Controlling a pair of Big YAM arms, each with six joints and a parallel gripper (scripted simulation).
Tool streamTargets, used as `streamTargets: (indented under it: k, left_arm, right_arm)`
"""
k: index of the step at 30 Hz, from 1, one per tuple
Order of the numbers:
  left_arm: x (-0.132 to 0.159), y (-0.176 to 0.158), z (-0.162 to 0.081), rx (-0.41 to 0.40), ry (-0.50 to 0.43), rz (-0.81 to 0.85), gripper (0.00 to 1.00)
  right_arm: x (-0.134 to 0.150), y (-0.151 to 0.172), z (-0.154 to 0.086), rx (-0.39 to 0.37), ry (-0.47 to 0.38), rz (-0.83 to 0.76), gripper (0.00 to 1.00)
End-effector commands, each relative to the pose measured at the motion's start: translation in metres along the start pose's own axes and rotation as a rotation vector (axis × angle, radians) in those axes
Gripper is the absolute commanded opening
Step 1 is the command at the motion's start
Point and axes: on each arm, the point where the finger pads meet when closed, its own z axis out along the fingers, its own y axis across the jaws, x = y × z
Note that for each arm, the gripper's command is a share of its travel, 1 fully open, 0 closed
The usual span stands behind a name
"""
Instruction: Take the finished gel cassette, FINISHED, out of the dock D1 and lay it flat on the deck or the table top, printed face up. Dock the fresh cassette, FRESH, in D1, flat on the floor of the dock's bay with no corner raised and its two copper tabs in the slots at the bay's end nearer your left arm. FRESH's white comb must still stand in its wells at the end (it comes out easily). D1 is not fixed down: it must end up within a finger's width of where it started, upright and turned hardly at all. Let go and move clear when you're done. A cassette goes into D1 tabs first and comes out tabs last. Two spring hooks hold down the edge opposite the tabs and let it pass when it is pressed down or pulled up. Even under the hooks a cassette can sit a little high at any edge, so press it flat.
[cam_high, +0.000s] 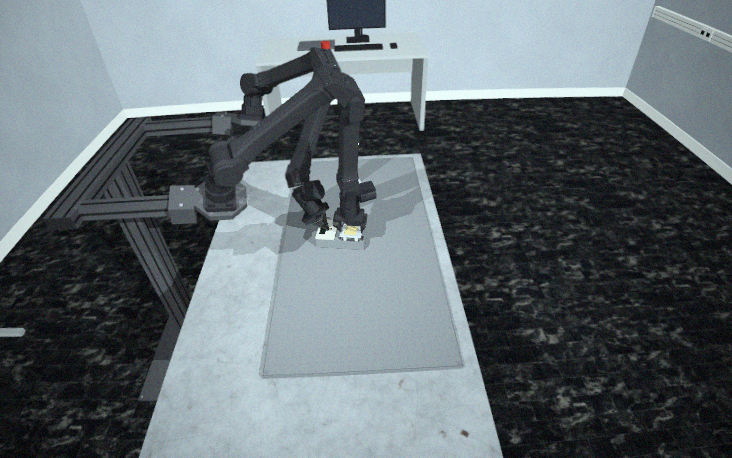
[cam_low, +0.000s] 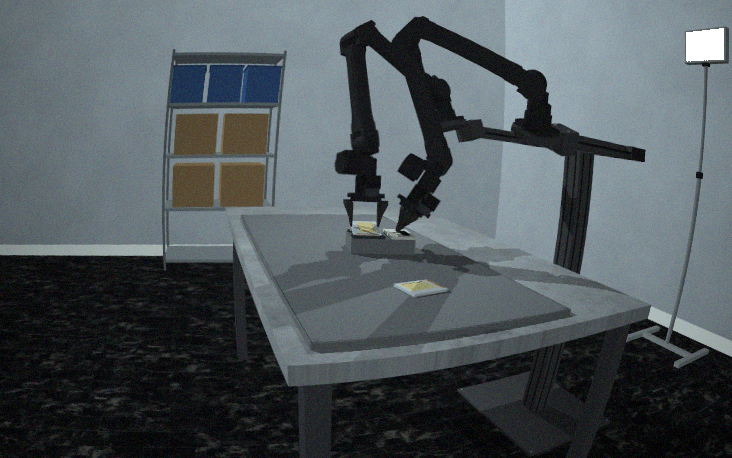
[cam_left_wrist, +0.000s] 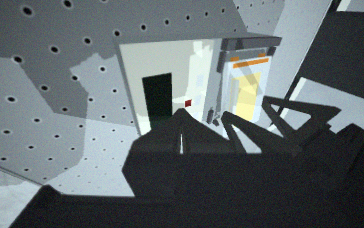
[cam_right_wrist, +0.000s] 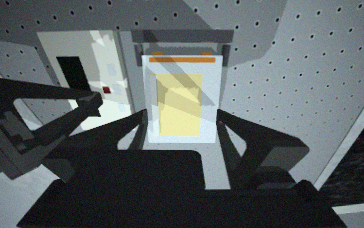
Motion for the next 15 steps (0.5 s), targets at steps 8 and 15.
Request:
streamTargets:
  k: [8, 15]
  left_arm:
    - [-0.0226, 0.0428, 0.0141, -0.071, -0.031, 0.02, 0.0]
    - [-0.0237, 0.0453, 0.0146, -0.071, -0.031, 0.02, 0.0]
  right_arm:
    - [-0.0019, -0.0023, -0.0022, 0.004, -0.003, -0.001, 0.0]
    - [-0.0019, -0.0023, -0.0022, 0.004, -0.003, -0.001, 0.0]
